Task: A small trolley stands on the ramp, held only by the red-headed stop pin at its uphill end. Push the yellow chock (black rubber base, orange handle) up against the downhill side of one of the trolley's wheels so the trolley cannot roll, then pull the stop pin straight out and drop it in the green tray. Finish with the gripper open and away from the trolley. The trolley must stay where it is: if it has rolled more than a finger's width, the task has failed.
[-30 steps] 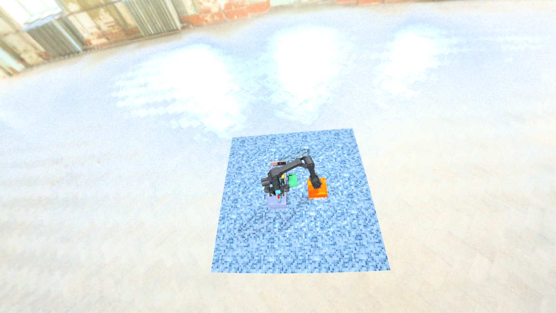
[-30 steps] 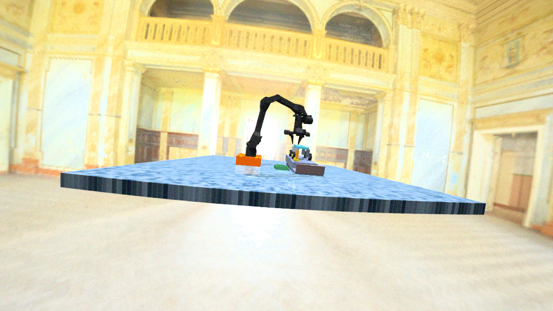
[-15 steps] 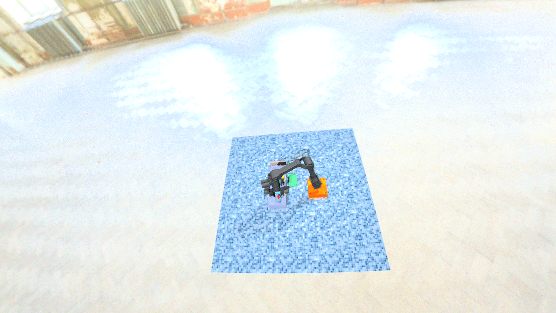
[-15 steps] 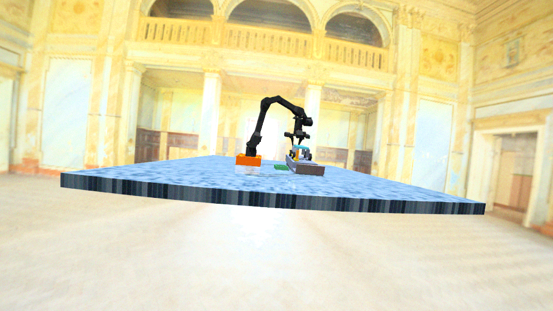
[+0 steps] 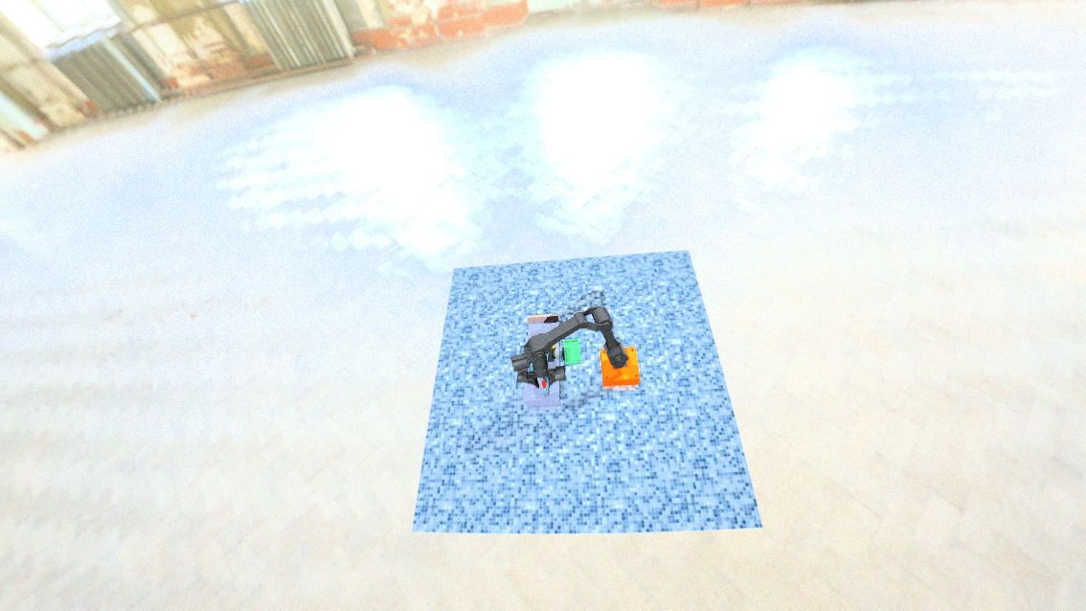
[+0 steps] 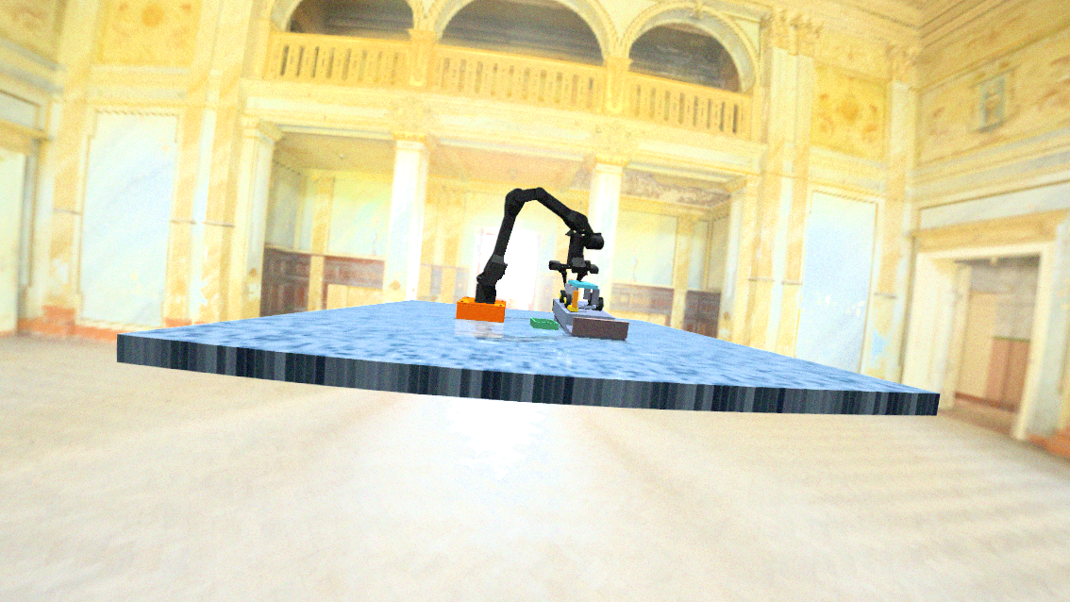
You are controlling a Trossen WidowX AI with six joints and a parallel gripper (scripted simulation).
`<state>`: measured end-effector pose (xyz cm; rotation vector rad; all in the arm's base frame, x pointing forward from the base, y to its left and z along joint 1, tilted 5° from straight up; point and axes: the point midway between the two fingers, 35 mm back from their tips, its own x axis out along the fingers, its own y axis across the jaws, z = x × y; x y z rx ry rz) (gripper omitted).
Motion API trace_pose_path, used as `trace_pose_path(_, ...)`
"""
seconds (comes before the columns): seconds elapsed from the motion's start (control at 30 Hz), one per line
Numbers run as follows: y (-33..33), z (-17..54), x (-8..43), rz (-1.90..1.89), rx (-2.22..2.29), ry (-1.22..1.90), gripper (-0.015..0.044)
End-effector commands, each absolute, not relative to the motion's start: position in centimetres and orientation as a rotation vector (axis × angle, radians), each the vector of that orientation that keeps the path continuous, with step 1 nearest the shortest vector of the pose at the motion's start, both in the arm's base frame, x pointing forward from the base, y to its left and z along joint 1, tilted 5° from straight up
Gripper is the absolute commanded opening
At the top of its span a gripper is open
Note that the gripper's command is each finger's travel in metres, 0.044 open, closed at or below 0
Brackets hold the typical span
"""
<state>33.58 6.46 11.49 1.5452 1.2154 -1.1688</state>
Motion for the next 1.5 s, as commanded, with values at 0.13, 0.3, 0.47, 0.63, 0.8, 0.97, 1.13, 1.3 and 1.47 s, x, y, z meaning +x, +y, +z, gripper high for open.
trace_pose_path(0.13,6.5,10.9,33.3,-1.18,1.543,1.219,0.019)
trace_pose_path(0.3,6.5,11.2,33.5,-1.17,1.545,1.216,0.0085)
trace_pose_path(0.47,6.5,11.2,33.5,-1.17,1.545,1.216,0.0052)
trace_pose_path(0.63,6.5,11.2,33.5,-1.171,1.544,1.217,0.0)
trace_pose_path(0.8,6.5,11.5,33.4,-1.176,1.544,1.218,0.0)
trace_pose_path(0.97,6.5,11.9,33.3,-1.18,1.543,1.219,0.0)
trace_pose_path(1.13,6.5,12.1,33.1,-1.18,1.543,1.219,0.0)
trace_pose_path(1.3,6.4,12.4,33.1,-1.18,1.543,1.219,0.0)
trace_pose_path(1.47,6.4,12.7,33.1,-1.18,1.543,1.219,0.0)
